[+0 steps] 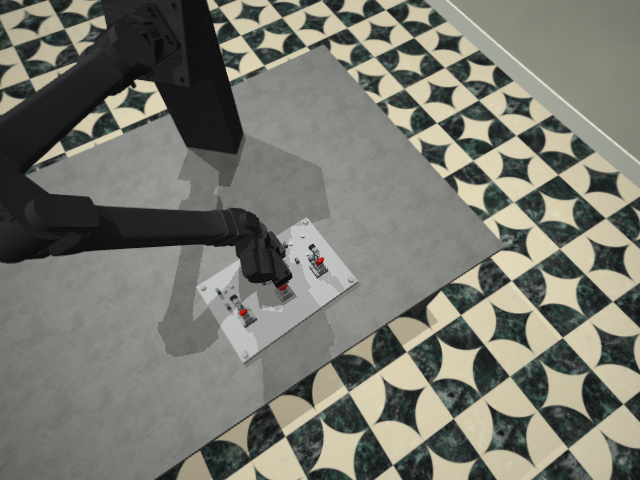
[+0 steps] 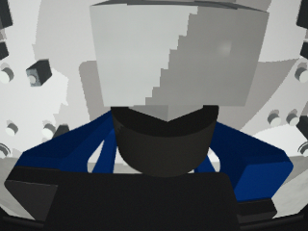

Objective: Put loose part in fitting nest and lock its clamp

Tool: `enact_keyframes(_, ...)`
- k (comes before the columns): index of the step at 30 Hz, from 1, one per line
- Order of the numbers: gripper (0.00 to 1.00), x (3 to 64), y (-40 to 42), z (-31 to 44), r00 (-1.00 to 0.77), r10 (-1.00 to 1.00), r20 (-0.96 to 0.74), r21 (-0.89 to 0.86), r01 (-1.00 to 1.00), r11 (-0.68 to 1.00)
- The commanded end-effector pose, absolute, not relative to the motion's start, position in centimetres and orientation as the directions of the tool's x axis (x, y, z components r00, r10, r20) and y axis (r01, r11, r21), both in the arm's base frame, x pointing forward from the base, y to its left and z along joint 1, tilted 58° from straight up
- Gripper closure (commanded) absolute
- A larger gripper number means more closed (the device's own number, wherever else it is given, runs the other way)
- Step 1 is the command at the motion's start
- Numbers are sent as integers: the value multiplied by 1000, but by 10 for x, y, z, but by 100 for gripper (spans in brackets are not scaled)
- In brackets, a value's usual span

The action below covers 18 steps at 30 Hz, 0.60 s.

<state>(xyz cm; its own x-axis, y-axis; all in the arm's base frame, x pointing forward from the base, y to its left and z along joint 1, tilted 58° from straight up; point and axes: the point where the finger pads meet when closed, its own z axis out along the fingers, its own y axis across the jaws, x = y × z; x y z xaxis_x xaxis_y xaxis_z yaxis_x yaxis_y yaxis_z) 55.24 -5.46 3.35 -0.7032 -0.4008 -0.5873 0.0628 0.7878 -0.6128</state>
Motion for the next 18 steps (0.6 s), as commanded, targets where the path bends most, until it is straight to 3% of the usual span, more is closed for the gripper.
enact_keyframes(1,100,545,-58,24,-713,-403,-574,-616,52,786)
enact_keyframes(6,100,545,-58,24,-713,-403,-574,-616,52,786)
enact_keyframes(7,8,545,-58,24,-713,-403,-574,-616,52,786)
enact_keyframes(18,8,546,-58,25,-712,-403,-575,-616,53,786)
